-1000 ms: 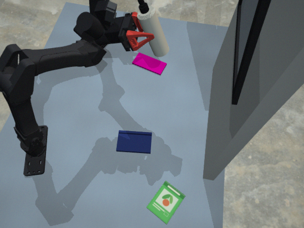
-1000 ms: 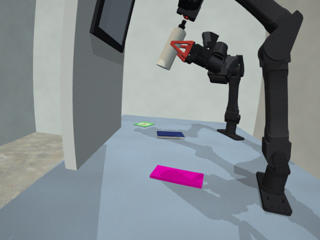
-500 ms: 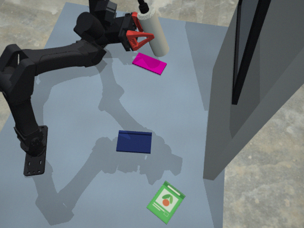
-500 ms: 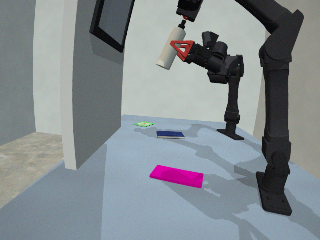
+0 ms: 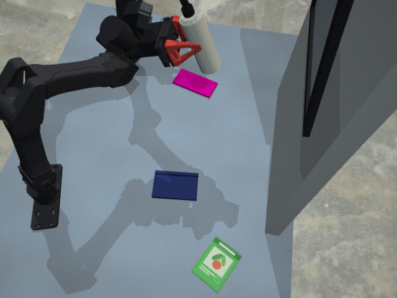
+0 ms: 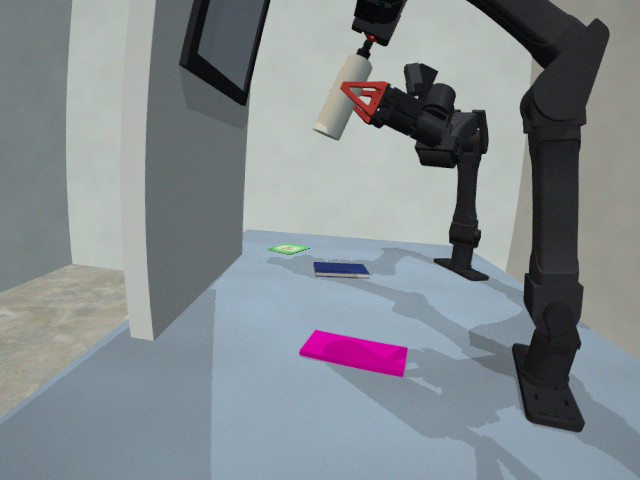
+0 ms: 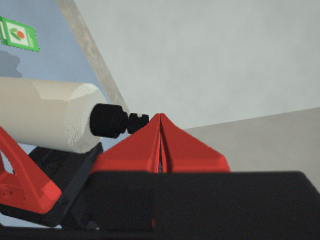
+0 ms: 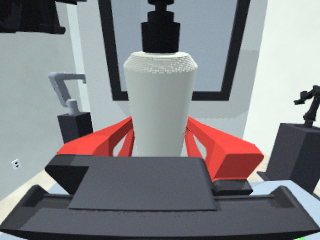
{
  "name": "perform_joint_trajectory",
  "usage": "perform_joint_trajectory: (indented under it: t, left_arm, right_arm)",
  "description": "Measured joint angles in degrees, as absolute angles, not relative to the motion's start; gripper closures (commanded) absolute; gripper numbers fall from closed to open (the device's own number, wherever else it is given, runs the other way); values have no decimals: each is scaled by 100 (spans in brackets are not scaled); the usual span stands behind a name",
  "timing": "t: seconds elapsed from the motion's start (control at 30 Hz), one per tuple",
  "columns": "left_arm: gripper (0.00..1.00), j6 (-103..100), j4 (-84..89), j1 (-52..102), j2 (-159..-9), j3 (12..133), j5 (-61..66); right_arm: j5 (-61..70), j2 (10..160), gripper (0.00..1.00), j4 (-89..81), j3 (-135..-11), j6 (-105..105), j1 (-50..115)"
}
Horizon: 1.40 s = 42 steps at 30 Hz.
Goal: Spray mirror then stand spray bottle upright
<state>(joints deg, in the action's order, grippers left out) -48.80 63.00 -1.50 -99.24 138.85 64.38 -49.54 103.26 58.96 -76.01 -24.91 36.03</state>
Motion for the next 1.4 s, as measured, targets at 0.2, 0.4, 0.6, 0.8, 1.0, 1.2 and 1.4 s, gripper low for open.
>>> perform_joint_trajectory:
  t: [0.2, 0.4, 0.6, 0.8, 1.0, 1.2, 1.4]
  left_arm:
    - [100, -4875, 6246, -154, -9891, 13793, 6440]
    - [100, -4871, 6193, -154, -9870, 13719, 6445]
    - [100, -4869, 6143, -161, -9830, 13631, 6447]
    - [100, -4864, 6082, -163, -9795, 13539, 6453]
    - [100, -4862, 6025, -165, -9765, 13476, 6462]
    - [100, -4862, 5961, -169, -9730, 13402, 6473]
    - [100, -4862, 5883, -174, -9690, 13319, 6479]
  right_arm:
    - [-4954, 10326, 100, 5896, -7601, -2491, 3603]
    - [-4954, 10326, 100, 5896, -7601, -2491, 3603]
    - [-4954, 10326, 100, 5896, -7601, -2491, 3603]
    - [-4954, 10326, 100, 5896, -7601, -2491, 3603]
    - [-4956, 10326, 100, 5896, -7601, -2493, 3603]
    - [-4956, 10326, 100, 5896, -7599, -2493, 3603]
    - [-4956, 10328, 100, 5894, -7599, -2493, 3603]
